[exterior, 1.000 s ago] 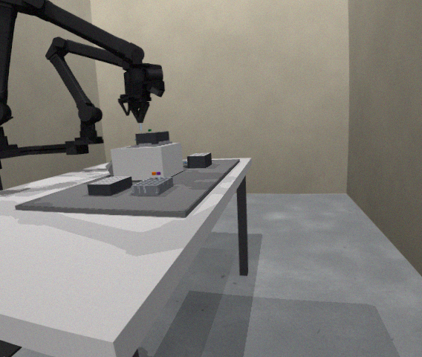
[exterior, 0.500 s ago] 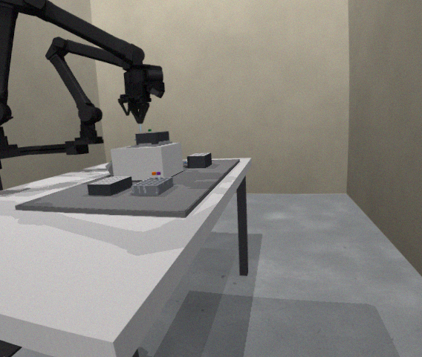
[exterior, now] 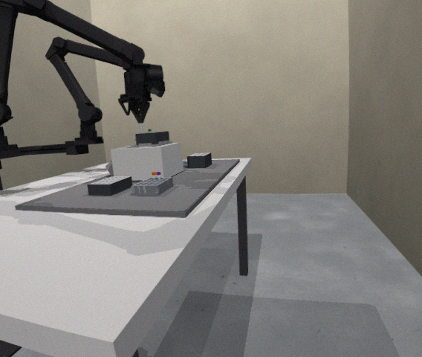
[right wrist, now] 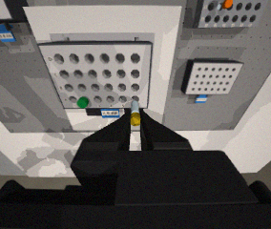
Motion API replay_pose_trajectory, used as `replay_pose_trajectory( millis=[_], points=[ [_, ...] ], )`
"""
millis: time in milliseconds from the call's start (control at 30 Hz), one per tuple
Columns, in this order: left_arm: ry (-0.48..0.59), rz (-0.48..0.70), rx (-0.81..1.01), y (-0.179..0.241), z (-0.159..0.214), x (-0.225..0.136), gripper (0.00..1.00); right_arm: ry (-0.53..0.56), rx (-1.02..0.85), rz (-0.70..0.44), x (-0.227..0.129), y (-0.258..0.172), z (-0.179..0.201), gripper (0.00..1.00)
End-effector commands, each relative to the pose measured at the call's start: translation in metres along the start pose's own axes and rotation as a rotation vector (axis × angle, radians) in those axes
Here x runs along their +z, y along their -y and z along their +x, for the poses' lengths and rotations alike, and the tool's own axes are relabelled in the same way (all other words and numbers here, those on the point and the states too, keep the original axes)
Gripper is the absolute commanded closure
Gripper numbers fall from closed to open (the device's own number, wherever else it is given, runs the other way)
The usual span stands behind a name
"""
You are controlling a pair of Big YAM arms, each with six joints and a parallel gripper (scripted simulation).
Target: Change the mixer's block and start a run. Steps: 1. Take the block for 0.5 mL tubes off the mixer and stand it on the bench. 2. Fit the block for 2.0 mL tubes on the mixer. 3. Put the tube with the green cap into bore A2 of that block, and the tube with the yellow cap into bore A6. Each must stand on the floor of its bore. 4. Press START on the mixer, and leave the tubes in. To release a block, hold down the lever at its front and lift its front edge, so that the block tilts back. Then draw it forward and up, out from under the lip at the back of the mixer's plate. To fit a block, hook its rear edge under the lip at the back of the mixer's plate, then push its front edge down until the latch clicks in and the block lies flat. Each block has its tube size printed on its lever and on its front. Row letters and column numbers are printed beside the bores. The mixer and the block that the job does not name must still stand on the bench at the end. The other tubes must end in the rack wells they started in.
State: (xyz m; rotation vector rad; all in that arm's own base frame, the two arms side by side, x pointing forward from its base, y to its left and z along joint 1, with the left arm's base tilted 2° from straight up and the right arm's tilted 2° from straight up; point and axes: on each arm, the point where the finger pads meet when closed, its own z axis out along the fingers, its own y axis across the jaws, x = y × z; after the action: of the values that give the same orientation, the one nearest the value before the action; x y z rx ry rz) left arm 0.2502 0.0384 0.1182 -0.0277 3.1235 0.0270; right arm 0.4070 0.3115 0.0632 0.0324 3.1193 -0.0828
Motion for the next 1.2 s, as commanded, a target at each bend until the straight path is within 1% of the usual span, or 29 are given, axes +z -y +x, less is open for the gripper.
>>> replay_pose_trajectory(
  millis=[0, 233, 533, 933, 1167],
  points=[
    [0.082, -0.012, -0.009, -0.004, -0.027, -0.030, 0.00, 0.051, 0.002, -0.043, -0.021, -0.005, -0.017, 0.91],
    [0.056, -0.009, -0.008, -0.003, -0.018, -0.020, 0.00, 0.031, 0.002, -0.027, -0.012, 0.001, -0.009, 0.91],
    [0.020, -0.004, -0.008, -0.001, -0.005, -0.007, 0.00, 0.029, 0.001, -0.026, -0.011, 0.001, -0.008, 0.91],
    [0.008, -0.003, -0.008, -0.001, -0.001, -0.003, 0.00, 0.057, 0.002, -0.048, -0.024, -0.008, -0.019, 0.91],
    [0.026, -0.005, -0.008, -0.001, -0.007, -0.009, 0.00, 0.060, 0.002, -0.051, -0.025, -0.010, -0.021, 0.91]
  ],
)
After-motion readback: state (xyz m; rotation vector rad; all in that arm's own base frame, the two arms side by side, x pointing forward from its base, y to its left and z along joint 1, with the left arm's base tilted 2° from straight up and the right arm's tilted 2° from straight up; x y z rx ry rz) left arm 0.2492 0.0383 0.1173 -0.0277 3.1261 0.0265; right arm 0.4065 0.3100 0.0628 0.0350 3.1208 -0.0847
